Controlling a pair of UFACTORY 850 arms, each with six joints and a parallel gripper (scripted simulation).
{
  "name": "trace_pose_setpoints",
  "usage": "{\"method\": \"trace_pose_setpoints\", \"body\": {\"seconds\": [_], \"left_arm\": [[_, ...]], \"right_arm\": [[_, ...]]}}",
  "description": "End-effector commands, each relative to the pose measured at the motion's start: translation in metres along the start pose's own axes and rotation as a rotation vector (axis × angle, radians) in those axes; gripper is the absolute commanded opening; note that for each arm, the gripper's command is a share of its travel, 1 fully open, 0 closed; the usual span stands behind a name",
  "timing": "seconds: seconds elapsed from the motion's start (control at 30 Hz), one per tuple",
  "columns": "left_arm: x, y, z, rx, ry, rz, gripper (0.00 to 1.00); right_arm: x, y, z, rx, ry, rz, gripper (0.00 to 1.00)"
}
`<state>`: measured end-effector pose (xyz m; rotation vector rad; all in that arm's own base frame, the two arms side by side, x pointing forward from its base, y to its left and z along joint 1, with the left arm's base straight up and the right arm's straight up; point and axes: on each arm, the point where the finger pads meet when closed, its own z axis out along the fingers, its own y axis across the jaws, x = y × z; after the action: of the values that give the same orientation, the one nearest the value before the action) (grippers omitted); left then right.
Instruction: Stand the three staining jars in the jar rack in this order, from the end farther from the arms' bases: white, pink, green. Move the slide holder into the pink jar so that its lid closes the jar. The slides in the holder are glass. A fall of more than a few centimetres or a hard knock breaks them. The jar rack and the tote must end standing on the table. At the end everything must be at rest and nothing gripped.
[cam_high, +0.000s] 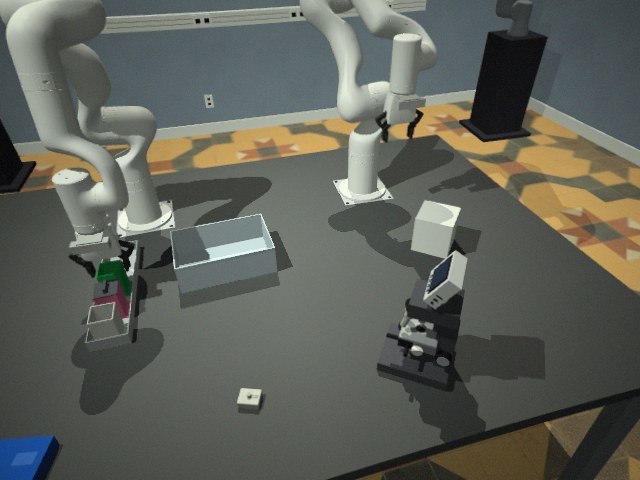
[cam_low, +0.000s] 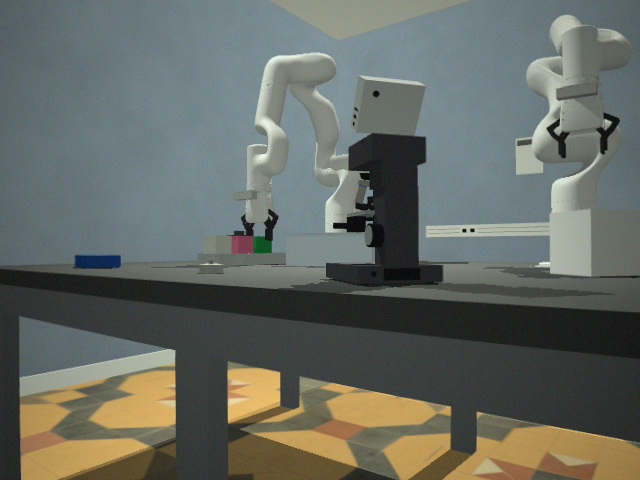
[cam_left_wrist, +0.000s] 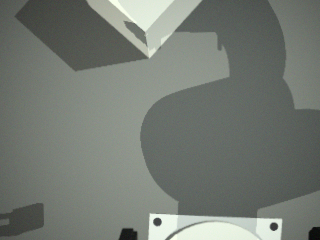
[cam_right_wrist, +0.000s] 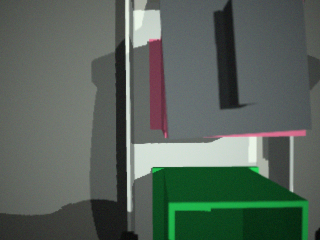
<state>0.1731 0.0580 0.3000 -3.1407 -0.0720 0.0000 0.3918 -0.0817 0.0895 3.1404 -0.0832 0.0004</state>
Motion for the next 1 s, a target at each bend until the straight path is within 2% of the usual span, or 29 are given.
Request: {"method": "trace_pose_setpoints", "body": {"seconds": [0.0,0.97], "left_arm": [[0.001,0.000,-0.001,0.000,0.001,0.000,1.00],[0.001,0.000,-0.001,0.000,0.001,0.000,1.00]], "right_arm": [[0.001,0.000,-0.011,0.000,0.001,0.000,1.00],[0.001,0.000,-0.077,0.000,0.001,0.000,1.00]]}}
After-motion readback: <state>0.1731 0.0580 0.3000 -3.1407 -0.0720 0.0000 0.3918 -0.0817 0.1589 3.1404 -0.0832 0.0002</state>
